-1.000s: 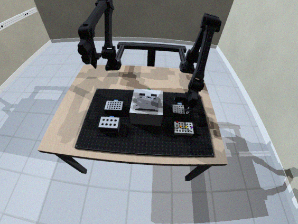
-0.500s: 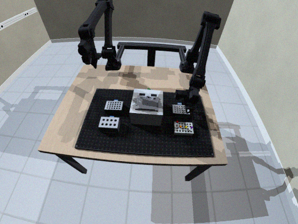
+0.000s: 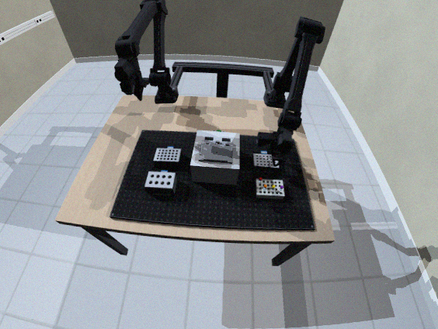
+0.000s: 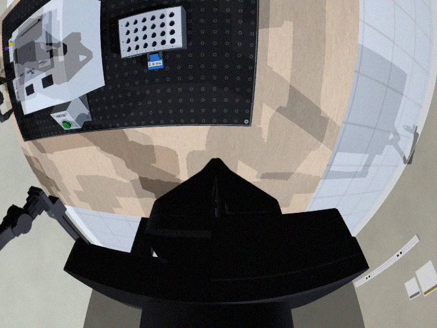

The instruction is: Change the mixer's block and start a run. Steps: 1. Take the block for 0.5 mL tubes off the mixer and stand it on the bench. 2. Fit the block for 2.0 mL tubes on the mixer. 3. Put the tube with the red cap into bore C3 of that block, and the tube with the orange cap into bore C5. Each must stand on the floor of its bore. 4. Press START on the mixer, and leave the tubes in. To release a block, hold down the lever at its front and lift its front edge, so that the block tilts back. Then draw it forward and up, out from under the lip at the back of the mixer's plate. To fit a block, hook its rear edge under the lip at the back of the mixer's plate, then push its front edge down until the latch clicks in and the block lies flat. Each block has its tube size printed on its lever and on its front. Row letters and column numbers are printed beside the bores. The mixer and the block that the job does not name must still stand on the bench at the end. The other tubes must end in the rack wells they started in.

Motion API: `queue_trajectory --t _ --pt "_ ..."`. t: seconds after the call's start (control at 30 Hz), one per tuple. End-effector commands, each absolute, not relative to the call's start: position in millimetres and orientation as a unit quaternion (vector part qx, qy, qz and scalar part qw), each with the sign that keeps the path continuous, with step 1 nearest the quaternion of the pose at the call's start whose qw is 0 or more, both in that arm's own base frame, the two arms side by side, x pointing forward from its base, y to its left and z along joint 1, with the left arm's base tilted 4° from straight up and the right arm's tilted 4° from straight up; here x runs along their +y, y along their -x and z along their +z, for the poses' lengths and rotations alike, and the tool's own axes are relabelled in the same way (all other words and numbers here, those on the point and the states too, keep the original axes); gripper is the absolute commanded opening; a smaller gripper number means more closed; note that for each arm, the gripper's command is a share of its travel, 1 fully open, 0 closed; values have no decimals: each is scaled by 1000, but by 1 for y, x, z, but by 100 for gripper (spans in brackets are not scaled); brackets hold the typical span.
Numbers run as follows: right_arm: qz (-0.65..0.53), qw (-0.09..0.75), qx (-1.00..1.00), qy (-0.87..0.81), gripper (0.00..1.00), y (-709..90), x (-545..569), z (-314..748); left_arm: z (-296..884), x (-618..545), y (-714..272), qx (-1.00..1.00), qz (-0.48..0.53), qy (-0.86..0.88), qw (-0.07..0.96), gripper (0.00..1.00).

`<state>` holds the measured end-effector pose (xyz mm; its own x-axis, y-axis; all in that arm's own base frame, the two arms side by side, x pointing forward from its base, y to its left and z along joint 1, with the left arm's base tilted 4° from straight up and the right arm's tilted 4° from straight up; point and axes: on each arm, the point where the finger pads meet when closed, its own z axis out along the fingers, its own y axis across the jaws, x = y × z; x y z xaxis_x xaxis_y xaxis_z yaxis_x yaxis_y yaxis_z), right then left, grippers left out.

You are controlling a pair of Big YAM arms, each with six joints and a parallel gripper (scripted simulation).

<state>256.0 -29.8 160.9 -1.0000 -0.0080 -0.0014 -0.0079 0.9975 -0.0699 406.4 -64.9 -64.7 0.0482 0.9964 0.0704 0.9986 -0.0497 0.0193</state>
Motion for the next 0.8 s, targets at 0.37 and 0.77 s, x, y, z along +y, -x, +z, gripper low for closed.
queue_trajectory --t 0.37,0.77 --pt "-36 43 998 5 0 -282 -26 189 -31 -75 -426 -690 -43 722 -2 100" --pt "-36 47 998 5 0 -284 -27 193 -31 -65 -411 -695 -30 718 16 100"
